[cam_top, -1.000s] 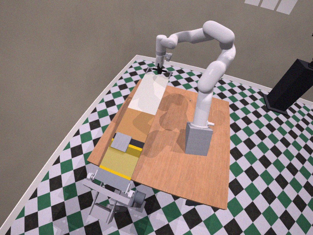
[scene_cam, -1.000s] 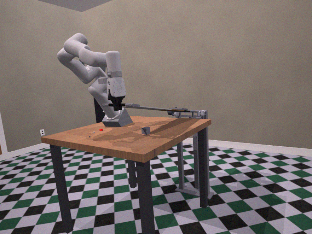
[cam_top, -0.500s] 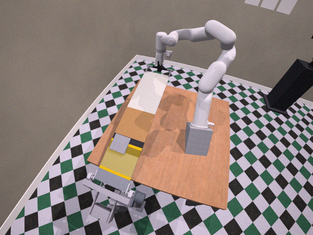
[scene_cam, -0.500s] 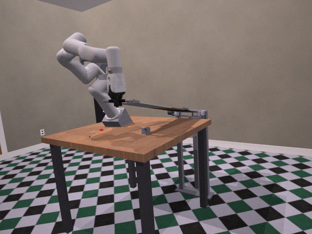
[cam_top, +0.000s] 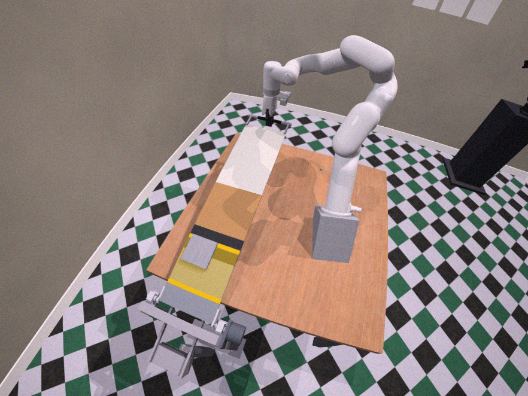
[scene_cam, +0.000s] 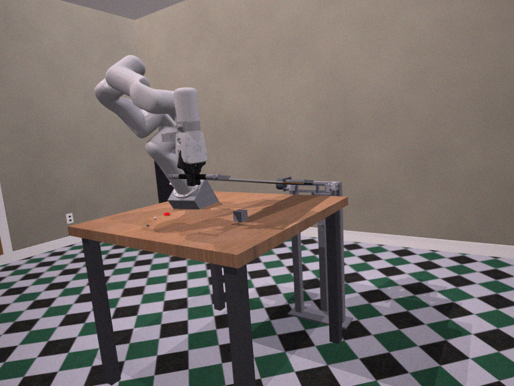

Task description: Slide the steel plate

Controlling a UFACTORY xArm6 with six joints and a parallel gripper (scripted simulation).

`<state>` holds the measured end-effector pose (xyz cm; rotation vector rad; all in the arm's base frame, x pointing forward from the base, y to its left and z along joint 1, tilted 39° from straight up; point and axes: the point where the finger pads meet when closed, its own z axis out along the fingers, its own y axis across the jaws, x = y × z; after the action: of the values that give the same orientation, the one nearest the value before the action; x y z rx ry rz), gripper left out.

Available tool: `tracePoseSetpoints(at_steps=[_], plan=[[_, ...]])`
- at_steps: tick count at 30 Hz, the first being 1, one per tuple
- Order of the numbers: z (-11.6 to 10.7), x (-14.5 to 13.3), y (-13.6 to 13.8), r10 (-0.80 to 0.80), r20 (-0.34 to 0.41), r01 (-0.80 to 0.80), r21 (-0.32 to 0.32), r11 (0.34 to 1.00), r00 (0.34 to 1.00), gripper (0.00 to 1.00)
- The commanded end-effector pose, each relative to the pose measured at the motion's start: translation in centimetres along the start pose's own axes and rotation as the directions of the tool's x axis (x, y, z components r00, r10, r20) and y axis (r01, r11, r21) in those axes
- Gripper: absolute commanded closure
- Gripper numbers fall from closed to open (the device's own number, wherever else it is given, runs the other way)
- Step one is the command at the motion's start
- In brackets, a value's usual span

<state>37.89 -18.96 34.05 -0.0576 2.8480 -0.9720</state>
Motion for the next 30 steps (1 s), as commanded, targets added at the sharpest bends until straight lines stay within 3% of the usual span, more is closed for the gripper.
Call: tracePoseSetpoints(at_steps=[1, 9, 14, 22, 30], plan=[[2.0, -0.2, -0.5, 0.001, 0.004, -0.001, 0.001, 1.000, 1.000, 1.00], [2.2, -0.2, -0.5, 0.001, 0.004, -0.001, 0.001, 1.000, 1.000, 1.00], [-0.8, -0.1, 0.0, 0.001, 0.004, -0.001, 0.001, 1.000, 1.000, 1.00], [-2.1, -0.1, 0.2, 0.001, 0.004, -0.001, 0.001, 1.000, 1.000, 1.00], [-0.8, -0.1, 0.0, 0.001, 0.004, -0.001, 0.001, 1.000, 1.000, 1.00]])
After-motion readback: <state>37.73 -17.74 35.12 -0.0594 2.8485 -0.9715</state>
